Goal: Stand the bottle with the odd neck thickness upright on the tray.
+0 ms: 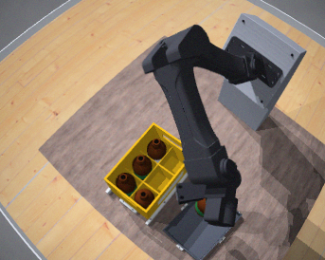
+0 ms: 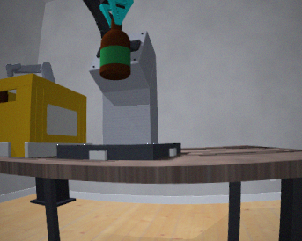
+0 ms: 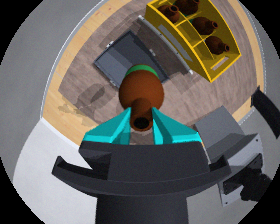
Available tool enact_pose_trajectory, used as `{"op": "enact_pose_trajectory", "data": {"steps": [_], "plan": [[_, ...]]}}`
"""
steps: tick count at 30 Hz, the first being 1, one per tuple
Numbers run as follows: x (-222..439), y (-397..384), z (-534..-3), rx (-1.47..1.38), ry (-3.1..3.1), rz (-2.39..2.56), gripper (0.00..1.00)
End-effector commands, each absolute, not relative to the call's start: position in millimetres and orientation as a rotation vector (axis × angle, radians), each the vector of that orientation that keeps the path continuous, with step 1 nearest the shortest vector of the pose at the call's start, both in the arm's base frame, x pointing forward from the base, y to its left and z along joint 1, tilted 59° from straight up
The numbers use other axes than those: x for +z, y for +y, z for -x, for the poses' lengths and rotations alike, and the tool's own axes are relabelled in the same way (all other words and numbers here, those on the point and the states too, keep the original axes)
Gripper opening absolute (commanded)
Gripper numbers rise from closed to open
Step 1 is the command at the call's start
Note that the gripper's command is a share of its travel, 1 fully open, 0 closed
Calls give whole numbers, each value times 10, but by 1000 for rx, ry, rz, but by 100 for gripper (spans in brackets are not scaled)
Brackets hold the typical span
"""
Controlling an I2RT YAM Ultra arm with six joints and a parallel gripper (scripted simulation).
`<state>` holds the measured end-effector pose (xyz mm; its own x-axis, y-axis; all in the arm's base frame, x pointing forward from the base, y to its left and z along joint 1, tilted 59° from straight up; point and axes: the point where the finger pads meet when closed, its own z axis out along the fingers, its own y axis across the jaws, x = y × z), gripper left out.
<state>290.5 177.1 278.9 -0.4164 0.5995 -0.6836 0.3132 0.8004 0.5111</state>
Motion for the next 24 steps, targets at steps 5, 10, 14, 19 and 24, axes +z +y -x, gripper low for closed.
{"op": "enact_pose_trajectory", "data": {"steps": [5, 10, 14, 19, 24], "plan": [[2947, 1908, -2869, 397, 2016, -680, 0], [3012, 1957, -2865, 412, 2007, -685, 0], [2979, 2025, -2887, 397, 2016, -680, 0], [3045, 2025, -2873, 416, 2005, -686, 0], [3071, 2053, -2873, 421, 2002, -688, 0]]}}
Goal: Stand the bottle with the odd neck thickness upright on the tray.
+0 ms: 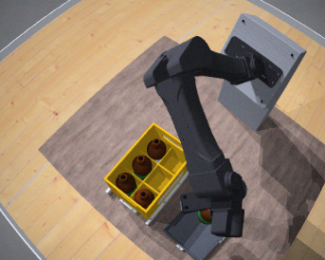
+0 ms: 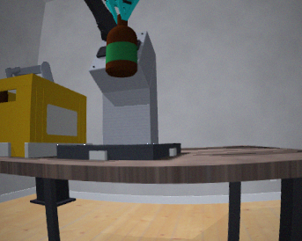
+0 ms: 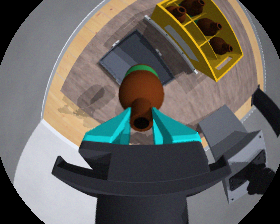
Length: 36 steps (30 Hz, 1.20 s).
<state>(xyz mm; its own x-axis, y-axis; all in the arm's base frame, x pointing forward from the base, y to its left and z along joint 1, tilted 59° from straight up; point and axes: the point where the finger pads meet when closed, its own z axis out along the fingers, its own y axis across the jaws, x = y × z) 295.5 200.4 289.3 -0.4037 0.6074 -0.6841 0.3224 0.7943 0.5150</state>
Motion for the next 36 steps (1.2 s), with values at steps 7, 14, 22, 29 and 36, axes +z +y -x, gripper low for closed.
{"op": "enact_pose_trajectory", "data": {"steps": [7, 14, 22, 29, 36], "plan": [[3092, 2079, -2874, 425, 2000, -689, 0], [3035, 2121, -2896, 406, 2011, -682, 0], [3084, 2103, -2882, 421, 2003, -687, 0], [3083, 2104, -2882, 420, 2003, -687, 0], [3083, 2104, -2882, 420, 2003, -687, 0]]}}
